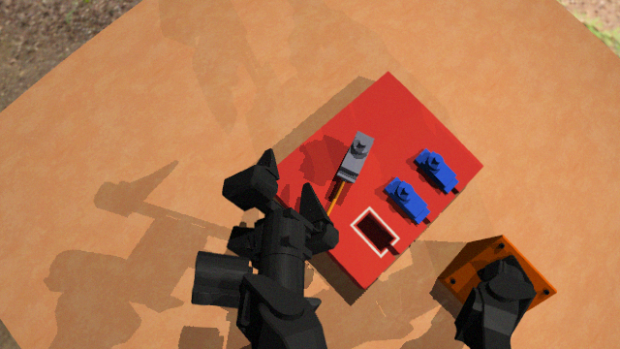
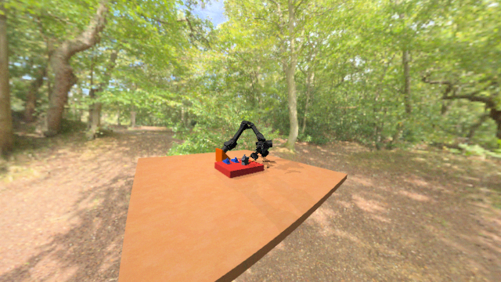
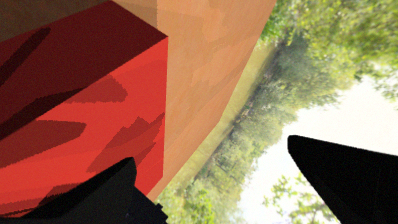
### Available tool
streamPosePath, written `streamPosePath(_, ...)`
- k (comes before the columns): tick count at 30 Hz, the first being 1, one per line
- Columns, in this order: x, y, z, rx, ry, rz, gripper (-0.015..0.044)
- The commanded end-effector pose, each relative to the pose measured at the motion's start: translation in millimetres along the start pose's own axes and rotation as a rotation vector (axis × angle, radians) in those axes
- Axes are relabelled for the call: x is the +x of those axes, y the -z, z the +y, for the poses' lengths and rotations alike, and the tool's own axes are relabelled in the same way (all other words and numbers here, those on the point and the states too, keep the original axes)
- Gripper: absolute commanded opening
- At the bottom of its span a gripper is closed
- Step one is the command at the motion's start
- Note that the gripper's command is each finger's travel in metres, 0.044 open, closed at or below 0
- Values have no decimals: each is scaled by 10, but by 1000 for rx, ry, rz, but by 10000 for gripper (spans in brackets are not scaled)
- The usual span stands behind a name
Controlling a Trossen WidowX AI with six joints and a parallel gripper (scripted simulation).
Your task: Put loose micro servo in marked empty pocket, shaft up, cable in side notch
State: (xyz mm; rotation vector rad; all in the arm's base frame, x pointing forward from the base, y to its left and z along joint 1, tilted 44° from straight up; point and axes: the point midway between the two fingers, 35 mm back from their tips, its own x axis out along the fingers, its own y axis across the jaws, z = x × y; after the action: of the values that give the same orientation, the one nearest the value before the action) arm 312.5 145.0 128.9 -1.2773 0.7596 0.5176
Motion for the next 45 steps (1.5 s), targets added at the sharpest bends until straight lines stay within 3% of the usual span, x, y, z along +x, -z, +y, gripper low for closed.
streamPosePath(1,69,49,37,61,-54,13,440)
streamPosePath(45,380,753,301,1112,-662,339,440)
